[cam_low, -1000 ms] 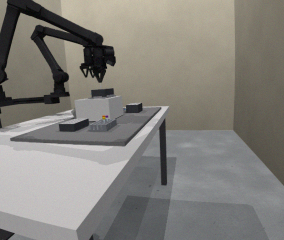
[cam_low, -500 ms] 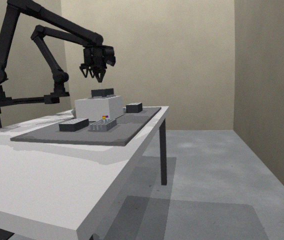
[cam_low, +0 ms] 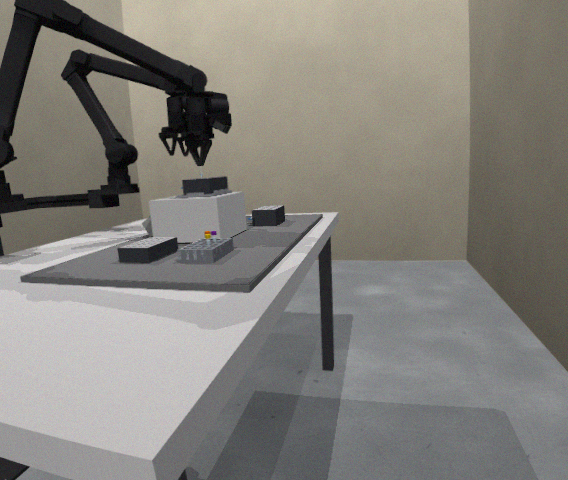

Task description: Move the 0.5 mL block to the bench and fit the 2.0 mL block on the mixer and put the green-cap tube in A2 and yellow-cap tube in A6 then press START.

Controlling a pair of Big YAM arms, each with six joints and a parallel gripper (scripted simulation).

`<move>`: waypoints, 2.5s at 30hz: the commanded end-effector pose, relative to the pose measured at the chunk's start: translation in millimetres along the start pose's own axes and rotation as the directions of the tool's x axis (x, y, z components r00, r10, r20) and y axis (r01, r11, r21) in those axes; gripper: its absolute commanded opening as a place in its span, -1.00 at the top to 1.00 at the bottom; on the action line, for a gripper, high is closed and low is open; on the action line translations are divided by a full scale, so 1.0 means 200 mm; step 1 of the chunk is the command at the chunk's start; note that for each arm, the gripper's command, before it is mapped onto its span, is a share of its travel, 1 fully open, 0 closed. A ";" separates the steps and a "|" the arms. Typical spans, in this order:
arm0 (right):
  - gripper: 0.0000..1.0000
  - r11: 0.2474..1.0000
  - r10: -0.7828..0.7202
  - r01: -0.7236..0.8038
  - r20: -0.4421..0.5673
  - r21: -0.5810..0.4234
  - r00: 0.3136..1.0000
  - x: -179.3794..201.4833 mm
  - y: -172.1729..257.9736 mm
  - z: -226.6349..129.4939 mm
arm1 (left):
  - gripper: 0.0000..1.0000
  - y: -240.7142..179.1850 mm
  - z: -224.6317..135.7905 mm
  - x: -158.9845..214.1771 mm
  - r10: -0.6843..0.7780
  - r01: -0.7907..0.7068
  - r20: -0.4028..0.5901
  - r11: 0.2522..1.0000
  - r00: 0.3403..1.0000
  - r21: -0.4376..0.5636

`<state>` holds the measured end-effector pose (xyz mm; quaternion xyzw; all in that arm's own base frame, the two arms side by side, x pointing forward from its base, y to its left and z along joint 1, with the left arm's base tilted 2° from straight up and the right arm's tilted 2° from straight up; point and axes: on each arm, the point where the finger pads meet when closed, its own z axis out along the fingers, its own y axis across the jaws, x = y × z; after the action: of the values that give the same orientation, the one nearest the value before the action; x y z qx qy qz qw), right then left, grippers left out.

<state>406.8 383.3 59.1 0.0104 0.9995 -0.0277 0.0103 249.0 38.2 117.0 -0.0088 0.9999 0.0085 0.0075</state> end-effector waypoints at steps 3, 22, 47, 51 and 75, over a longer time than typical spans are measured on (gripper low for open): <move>0.82 1.000 -0.006 0.006 -0.008 0.006 1.000 0.00 0.00 0.01 | -1.00 0.01 -0.15 -0.14 -0.002 0.003 0.085 1.000 0.996 -0.009; 0.82 1.000 -0.002 0.002 0.016 -0.018 1.000 -0.01 0.00 -0.09 | -1.00 0.00 -0.07 -0.07 -0.002 0.002 0.046 1.000 0.999 -0.005; 0.82 1.000 -0.001 0.001 -0.006 0.005 1.000 -0.02 0.01 0.06 | -1.00 0.00 -0.05 -0.05 -0.002 0.002 0.029 1.000 1.000 -0.004; 0.82 1.000 -0.001 0.002 -0.020 0.020 1.000 0.00 -0.01 0.07 | -1.00 0.00 -0.08 -0.07 -0.002 0.002 0.044 1.000 0.999 -0.006; 0.82 1.000 0.004 -0.004 0.013 -0.014 1.000 -0.02 0.00 -0.06 | -1.00 0.01 -0.14 -0.14 -0.002 0.003 0.078 1.000 0.997 -0.010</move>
<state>406.4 382.9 59.0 0.0104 0.9995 -0.0285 0.0095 248.9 38.2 117.0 -0.0088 0.9999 0.0085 0.0074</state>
